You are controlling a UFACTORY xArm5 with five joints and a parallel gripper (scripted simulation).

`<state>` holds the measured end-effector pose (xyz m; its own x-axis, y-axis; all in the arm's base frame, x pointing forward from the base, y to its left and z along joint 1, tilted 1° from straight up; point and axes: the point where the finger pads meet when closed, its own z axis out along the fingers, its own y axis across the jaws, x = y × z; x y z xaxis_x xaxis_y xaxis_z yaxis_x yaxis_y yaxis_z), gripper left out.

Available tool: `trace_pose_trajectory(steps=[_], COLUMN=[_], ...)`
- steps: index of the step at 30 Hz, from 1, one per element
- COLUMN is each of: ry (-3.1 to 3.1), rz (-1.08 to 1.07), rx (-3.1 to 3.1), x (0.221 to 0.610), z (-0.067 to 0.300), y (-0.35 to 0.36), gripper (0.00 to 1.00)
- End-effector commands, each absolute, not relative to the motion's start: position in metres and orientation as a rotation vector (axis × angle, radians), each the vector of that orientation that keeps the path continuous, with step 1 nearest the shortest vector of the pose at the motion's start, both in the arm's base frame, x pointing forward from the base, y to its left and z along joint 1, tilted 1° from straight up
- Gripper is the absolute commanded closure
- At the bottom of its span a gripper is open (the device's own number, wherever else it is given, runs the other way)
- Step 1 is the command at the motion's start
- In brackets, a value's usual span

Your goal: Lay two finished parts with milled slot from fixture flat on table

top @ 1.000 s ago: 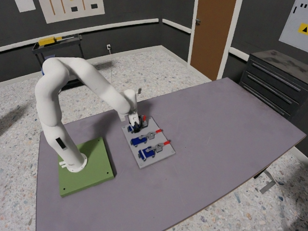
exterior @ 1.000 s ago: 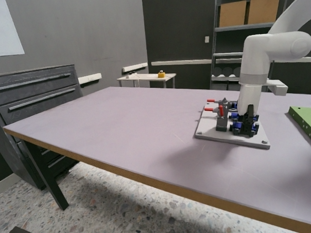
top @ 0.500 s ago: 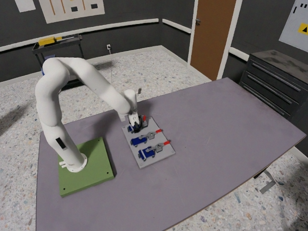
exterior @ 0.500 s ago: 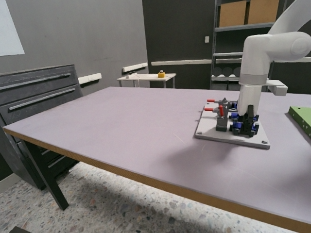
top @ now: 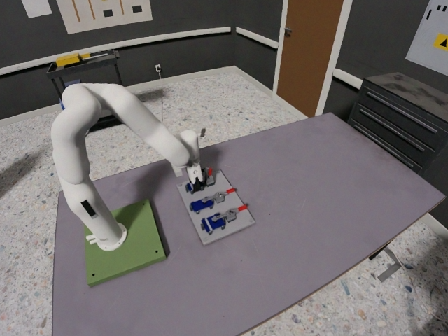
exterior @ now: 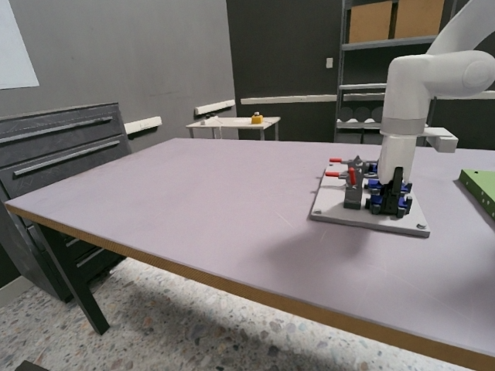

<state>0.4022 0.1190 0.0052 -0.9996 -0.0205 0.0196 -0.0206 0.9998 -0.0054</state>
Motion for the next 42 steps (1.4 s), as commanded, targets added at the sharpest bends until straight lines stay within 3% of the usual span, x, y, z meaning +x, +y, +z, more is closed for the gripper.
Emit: trace_pose_trajectory(steps=[1, 42], ry=[-3.126, -3.126], rz=[0.007, 0.007], rx=[0.032, 0.032], x=[0.4037, 0.4038], z=[0.0065, 0.0103], y=[0.1194, 0.1194], gripper=[1.0, 1.0])
